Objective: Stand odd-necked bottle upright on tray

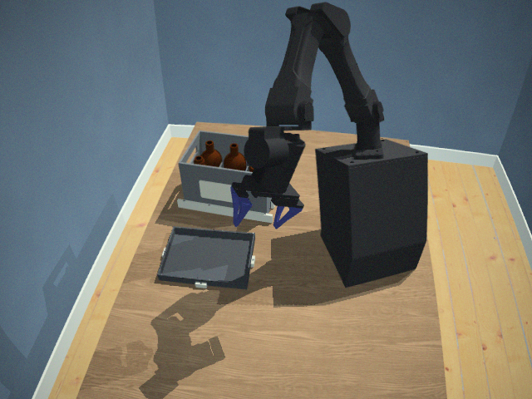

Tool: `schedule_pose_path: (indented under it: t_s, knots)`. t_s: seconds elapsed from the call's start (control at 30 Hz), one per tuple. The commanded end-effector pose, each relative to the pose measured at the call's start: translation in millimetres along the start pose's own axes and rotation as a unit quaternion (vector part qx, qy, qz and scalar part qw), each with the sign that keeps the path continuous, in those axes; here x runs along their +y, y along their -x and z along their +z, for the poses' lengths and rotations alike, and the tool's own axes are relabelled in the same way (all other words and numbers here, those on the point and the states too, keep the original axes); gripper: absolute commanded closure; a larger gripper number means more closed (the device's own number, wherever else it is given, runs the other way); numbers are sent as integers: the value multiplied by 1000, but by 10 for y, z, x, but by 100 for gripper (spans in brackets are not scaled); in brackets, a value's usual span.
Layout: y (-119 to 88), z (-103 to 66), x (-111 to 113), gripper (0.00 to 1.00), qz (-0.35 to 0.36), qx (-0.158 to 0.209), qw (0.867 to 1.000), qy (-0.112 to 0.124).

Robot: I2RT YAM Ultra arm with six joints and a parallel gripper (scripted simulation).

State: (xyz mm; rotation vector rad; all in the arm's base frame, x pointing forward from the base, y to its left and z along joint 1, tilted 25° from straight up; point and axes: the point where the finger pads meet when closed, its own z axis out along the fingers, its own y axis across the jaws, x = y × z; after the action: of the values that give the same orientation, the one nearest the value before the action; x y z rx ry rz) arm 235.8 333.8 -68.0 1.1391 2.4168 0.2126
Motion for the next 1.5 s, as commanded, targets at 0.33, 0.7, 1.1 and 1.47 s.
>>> schedule_pose_path:
  t_s: [0.33, 0.7, 1.1, 1.47]
  knots:
    - [-14, -33, 41, 0, 2, 3, 1000, 6]
    - [101, -88, 188, 0, 8, 2, 1000, 13]
    - [983, 72, 375, 0, -8, -17, 1000, -23]
    - [2330, 188, 307, 0, -30, -39, 996, -76]
